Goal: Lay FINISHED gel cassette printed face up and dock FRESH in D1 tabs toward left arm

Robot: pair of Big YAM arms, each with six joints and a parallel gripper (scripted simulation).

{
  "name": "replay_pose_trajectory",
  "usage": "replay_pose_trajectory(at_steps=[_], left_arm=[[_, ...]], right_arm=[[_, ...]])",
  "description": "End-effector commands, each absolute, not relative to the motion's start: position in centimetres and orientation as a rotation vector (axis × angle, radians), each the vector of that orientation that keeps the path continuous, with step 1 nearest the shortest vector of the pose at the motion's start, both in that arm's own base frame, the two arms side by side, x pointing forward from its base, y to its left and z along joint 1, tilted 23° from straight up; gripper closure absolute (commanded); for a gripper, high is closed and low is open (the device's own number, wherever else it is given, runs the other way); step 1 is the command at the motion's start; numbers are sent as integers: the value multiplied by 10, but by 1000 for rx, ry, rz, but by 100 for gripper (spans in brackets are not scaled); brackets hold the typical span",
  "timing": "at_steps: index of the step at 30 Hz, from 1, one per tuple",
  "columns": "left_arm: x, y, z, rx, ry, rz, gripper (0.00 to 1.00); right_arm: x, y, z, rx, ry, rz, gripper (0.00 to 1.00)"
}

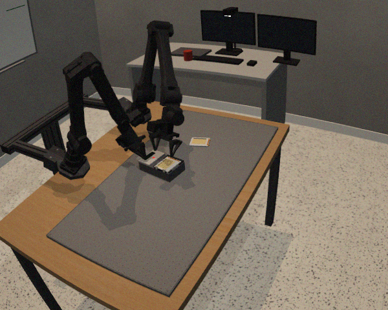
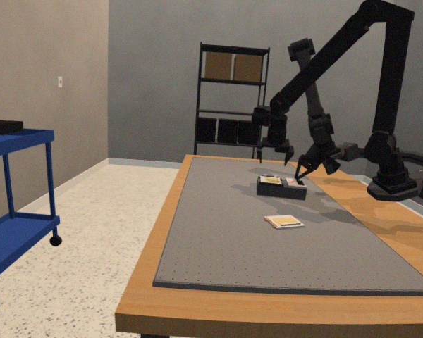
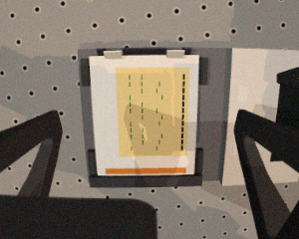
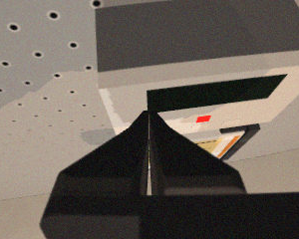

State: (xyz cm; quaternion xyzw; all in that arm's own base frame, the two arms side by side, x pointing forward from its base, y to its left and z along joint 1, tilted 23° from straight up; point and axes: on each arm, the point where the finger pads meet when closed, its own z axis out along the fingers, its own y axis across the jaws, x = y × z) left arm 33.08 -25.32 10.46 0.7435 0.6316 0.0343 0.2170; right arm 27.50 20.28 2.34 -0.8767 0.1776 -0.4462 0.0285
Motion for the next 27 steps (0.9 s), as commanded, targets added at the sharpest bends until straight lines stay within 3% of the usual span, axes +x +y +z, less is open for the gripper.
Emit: replay_pose_trajectory(at_steps=[1, 27], left_arm=[[332, -255, 108, 2052, 1742, 99, 2], [336, -253, 99, 2046, 1749, 102, 2]], right_arm=[[256, 171, -28, -2874, 504, -1289, 100], [256, 171, -28, -2874, 504, -1289, 100]])
